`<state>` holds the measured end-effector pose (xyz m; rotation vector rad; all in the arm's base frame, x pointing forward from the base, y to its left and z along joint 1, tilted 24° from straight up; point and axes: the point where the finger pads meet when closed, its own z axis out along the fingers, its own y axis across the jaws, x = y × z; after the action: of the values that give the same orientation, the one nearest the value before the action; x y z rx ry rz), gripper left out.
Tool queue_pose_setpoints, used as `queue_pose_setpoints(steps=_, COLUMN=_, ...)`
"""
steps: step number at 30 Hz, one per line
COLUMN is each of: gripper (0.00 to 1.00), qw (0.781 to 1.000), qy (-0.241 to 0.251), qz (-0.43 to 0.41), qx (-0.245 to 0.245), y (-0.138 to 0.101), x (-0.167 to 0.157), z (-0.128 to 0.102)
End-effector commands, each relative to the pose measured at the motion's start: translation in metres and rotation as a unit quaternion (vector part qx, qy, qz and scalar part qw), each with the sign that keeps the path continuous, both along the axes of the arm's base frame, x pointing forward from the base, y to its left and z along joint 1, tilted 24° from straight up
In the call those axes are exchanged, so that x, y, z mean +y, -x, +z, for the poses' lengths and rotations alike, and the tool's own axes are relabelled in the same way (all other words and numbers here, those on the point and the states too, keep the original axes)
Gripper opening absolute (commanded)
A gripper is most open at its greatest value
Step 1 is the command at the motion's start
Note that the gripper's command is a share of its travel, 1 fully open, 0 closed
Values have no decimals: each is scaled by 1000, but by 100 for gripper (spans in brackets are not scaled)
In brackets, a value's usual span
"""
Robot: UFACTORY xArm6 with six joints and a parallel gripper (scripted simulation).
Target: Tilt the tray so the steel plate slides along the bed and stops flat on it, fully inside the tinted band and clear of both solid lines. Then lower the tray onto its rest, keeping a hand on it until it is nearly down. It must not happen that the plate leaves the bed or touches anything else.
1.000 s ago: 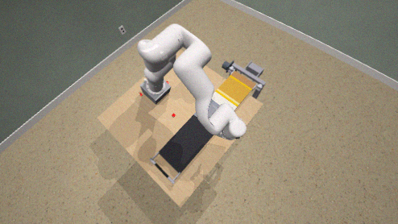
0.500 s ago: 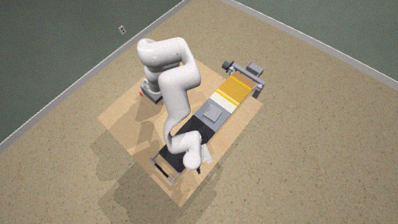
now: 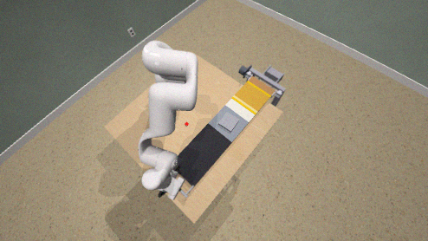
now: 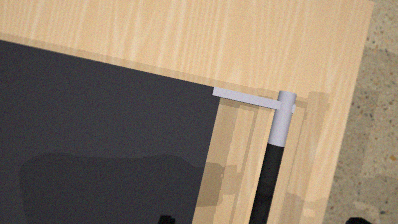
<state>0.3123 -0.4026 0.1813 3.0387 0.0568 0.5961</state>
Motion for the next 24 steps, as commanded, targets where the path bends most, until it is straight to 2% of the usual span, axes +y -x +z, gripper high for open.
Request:
queue_pose_setpoints(steps=1, gripper=100, qw=995, qy=-21, qz=-99, qx=-15, y=23, x=-23, z=-3)
queue_pose_setpoints(steps=24, gripper=100, qw=993, qy=-25, qz=-111, qx=-16, y=24, x=-24, z=-3)
